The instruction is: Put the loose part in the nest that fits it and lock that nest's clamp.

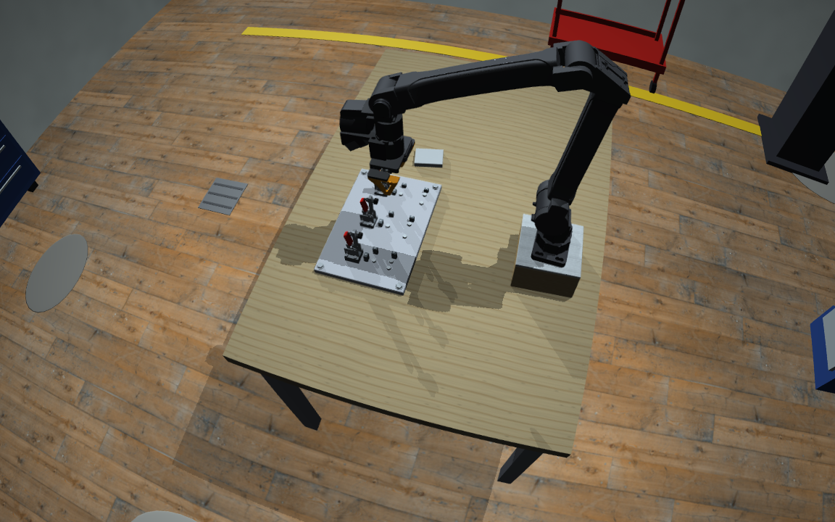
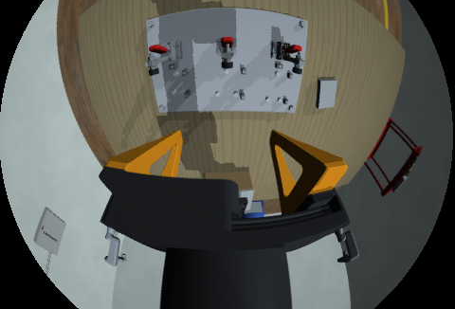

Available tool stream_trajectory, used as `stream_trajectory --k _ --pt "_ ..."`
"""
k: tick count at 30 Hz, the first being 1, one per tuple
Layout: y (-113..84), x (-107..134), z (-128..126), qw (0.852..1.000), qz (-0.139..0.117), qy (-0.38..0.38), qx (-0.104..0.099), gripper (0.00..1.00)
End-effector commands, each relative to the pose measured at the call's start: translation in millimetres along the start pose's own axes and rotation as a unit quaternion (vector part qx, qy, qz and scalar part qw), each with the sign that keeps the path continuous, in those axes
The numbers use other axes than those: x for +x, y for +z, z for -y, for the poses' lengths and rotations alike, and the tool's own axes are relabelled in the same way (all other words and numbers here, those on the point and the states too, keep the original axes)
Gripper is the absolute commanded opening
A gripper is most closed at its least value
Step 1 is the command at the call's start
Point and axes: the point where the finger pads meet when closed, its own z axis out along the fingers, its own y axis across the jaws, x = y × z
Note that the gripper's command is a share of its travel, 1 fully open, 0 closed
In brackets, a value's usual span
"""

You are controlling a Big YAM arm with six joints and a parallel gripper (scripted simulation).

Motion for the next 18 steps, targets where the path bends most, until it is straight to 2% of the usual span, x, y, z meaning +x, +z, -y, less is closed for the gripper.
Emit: stream_trajectory --k 1,9,18 --pt "-9.2 -6 4 1.0 0.018 -0.002 0.0 0.92" --pt "-9.3 -5 8 1.0 0.019 0.0 0.0 0.92" --pt "-11.5 -5 24 1.0 0.02 0.0 0.001 0.92"
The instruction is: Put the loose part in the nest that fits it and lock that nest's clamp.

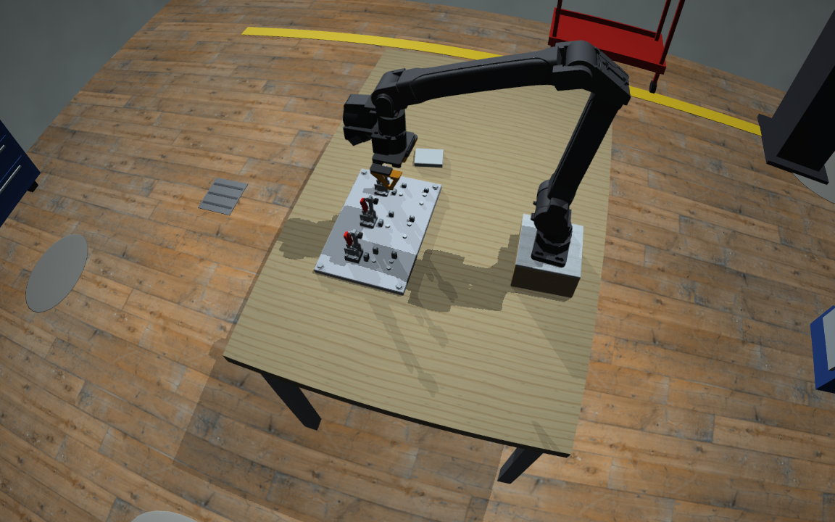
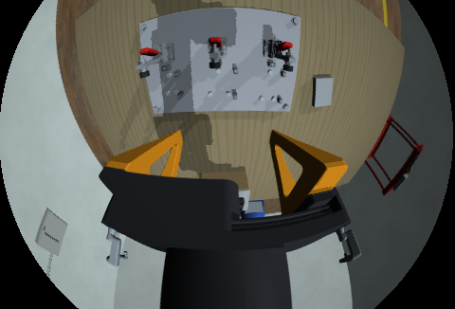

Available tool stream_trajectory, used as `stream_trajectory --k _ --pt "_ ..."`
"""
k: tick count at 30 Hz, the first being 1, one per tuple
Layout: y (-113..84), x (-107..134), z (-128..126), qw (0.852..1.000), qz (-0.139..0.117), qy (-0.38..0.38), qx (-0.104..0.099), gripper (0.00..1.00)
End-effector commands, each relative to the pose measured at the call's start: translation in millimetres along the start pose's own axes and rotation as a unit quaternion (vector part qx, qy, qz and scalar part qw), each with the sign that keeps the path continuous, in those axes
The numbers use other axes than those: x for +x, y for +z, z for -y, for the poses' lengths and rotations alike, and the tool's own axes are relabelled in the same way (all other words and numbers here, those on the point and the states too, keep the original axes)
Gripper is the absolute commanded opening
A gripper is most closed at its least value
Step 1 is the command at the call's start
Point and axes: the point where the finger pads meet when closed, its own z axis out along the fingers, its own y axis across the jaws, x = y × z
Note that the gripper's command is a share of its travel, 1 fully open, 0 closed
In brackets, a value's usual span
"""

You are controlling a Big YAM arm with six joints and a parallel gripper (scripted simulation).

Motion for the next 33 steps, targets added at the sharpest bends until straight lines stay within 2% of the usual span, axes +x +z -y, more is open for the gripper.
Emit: stream_trajectory --k 1,5,9,12,15,17,29,32,33 --pt "-13.8 -7 11 1.0 0.023 -0.007 0.0 0.92" --pt "-16.3 -9 31 1.0 0.026 -0.007 0.001 0.92" --pt "-24.9 -22 57 0.999 0.037 -0.006 0.003 0.92" --pt "-16.6 -21 79 1.0 0.025 -0.007 0.003 0.92" --pt "-16.5 -20 103 1.0 0.024 -0.007 0.004 0.92" --pt "-16.5 -20 103 1.0 0.024 -0.007 0.004 0.92" --pt "-16.0 -14 202 1.0 0.017 -0.007 0.006 0.92" --pt "-15.9 -13 223 1.0 0.017 -0.007 0.007 0.92" --pt "-15.9 -13 223 1.0 0.017 -0.007 0.007 0.92"
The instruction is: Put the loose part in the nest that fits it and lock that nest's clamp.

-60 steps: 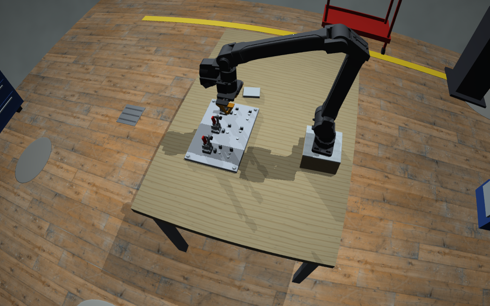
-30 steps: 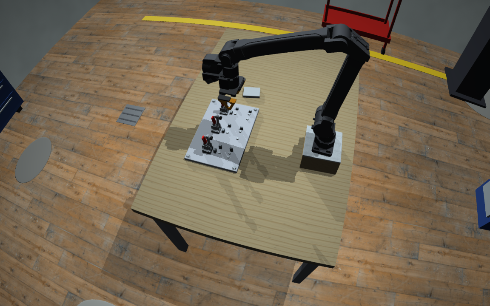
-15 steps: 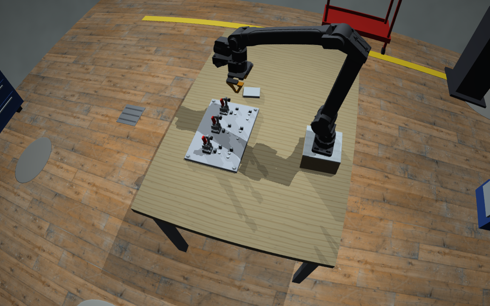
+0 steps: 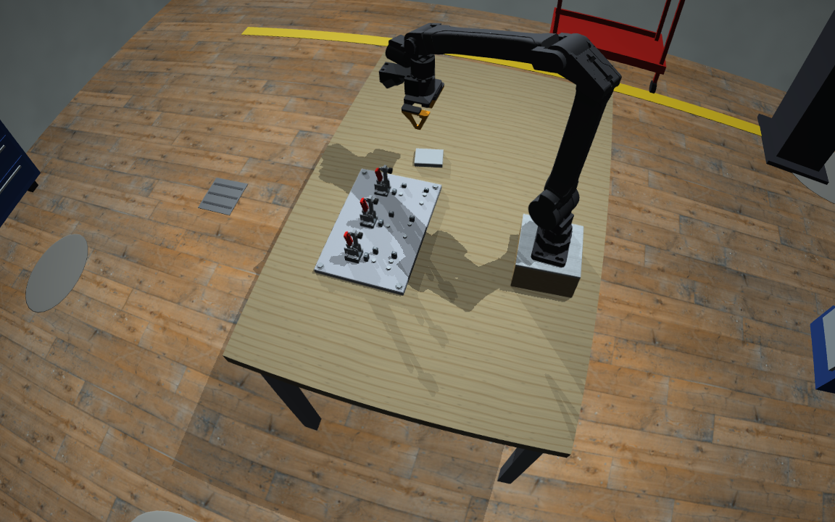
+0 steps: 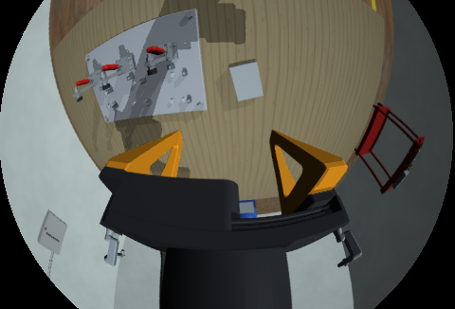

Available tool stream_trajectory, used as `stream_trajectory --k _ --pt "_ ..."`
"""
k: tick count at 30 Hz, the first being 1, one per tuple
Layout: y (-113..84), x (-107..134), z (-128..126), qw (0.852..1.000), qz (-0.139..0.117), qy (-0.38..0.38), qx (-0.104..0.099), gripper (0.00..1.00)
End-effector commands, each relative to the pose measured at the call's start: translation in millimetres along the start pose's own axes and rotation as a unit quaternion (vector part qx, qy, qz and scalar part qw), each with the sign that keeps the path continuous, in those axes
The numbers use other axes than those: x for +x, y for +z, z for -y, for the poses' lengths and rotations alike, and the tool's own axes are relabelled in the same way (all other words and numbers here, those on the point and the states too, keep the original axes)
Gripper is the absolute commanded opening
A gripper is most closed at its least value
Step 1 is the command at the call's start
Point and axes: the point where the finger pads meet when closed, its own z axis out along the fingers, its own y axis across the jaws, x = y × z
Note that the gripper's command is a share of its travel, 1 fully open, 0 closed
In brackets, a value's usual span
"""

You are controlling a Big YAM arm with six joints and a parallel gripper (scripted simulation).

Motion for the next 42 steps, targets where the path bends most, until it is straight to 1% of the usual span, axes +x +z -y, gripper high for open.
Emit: stream_trajectory --k 1,7,13,14,15,16,18,19,42 --pt "-14.2 -17 15 0.999 0.014 -0.029 0.002 0.92" --pt "-13.7 -17 46 0.999 0.014 -0.029 0.003 0.92" --pt "-13.6 -17 60 0.999 0.014 -0.029 0.004 0.92" --pt "-13.4 -18 61 0.999 0.014 -0.029 0.004 0.92" --pt "-8.7 -15 53 0.999 0.009 -0.036 0.0 0.92" --pt "-11.7 -16 50 0.999 0.011 -0.04 0.001 0.92" --pt "-11.7 -16 50 0.999 0.011 -0.04 0.001 0.92" --pt "-12.7 -18 53 0.999 0.016 -0.038 0.005 0.92" --pt "-12.7 -18 53 0.999 0.016 -0.038 0.005 0.92"
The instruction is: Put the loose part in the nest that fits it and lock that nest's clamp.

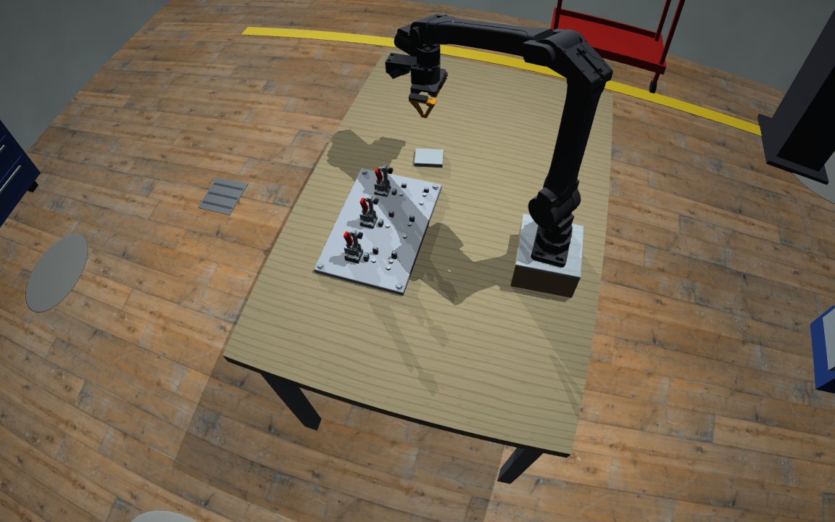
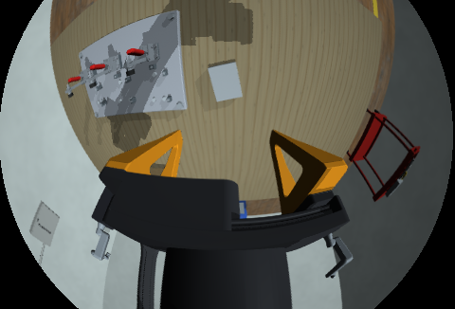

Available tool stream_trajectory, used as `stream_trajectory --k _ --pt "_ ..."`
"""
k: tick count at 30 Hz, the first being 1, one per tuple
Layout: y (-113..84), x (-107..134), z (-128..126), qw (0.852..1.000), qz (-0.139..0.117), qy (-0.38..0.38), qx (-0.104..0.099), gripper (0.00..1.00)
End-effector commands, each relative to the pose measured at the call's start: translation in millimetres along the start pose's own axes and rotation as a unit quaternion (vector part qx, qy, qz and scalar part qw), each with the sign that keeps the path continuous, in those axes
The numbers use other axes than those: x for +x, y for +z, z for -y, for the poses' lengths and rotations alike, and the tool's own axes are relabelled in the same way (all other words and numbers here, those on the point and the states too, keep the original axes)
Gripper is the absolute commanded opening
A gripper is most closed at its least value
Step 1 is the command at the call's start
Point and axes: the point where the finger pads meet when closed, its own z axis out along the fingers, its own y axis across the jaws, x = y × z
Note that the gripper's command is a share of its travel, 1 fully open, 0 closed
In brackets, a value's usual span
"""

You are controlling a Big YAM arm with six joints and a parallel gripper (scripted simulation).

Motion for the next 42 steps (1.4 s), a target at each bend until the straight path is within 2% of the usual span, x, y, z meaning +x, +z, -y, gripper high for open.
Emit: stream_trajectory --k 1,10,19,42 --pt "-14.1 -14.9 5.3 1.0 0.017 -0.012 0.009 0.92" --pt "-14.1 -14.9 5.3 1.0 0.017 -0.024 0.009 0.92" --pt "-14.1 -14.8 5.3 0.993 0.016 -0.115 0.011 0.92" --pt "-15.0 -19.1 4.6 0.993 0.017 -0.119 0.012 0.92"
